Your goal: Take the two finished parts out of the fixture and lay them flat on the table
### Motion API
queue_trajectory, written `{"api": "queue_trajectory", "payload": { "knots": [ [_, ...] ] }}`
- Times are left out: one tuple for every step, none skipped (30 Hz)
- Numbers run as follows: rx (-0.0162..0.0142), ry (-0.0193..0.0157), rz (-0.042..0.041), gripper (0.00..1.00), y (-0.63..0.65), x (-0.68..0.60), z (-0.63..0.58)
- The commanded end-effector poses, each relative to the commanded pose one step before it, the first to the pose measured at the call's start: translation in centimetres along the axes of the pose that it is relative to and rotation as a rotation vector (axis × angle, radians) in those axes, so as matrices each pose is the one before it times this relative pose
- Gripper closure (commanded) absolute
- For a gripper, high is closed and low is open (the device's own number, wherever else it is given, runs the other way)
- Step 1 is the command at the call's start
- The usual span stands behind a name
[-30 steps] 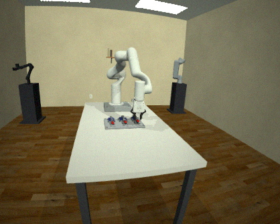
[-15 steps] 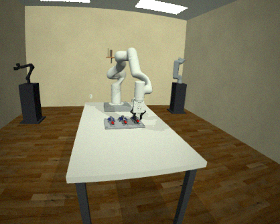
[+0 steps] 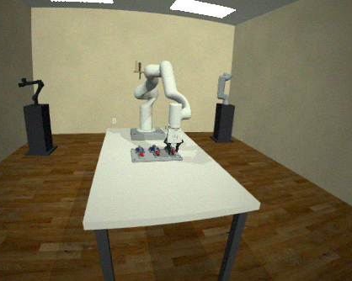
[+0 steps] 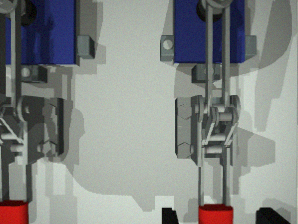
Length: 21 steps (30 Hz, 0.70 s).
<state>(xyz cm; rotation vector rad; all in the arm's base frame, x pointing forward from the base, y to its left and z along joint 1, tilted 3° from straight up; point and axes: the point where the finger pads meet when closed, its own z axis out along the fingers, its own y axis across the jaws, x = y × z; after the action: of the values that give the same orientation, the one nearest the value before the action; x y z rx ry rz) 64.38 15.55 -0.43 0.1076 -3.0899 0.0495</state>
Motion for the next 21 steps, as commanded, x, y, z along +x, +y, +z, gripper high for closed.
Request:
{"api": "queue_trajectory", "payload": {
  "knots": [
    [-0.00041,-0.00216,0.00005,0.52,0.023,-0.131,0.626],
    [0.00000,0.00000,0.00000,0.52,0.001,-0.008,0.193],
    [0.00000,0.00000,0.00000,0.52,0.001,-0.007,0.177],
    [0.00000,0.00000,0.00000,0.52,0.001,-0.006,0.156],
    [0.00000,0.00000,0.00000,0.52,0.001,-0.005,0.131],
    [0.00000,0.00000,0.00000,0.52,0.001,-0.004,0.105],
    [0.00000,0.00000,0.00000,0.52,0.001,-0.003,0.078],
    [0.00000,0.00000,0.00000,0.52,0.000,-0.002,0.052],
    [0.00000,0.00000,0.00000,0.52,0.000,-0.001,0.030],
    [0.00000,0.00000,0.00000,0.52,0.000,0.000,0.012],
    [0.00000,0.00000,0.00000,0.52,0.000,0.000,0.002],
    [0.00000,0.00000,0.00000,0.52,0.000,0.000,0.000],
    [0.00000,0.00000,0.00000,0.52,0.000,0.000,0.000],
    [0.00000,0.00000,0.00000,0.52,0.000,0.000,0.000],
    [0.00000,0.00000,0.00000,0.52,0.000,0.000,0.000],
    [0.00000,0.00001,0.00000,0.52,0.000,0.000,0.001],
    [0.00000,0.00001,0.00000,0.52,0.000,0.000,0.001],
    [0.00000,0.00001,0.00000,0.52,0.000,0.000,0.001],
    [0.00000,0.00001,0.00000,0.52,0.000,0.000,0.000],
    [0.00000,0.00001,0.00000,0.52,0.000,0.000,0.000],
    [0.00000,0.00000,0.00000,0.52,0.000,0.000,0.000]
  ]
}}
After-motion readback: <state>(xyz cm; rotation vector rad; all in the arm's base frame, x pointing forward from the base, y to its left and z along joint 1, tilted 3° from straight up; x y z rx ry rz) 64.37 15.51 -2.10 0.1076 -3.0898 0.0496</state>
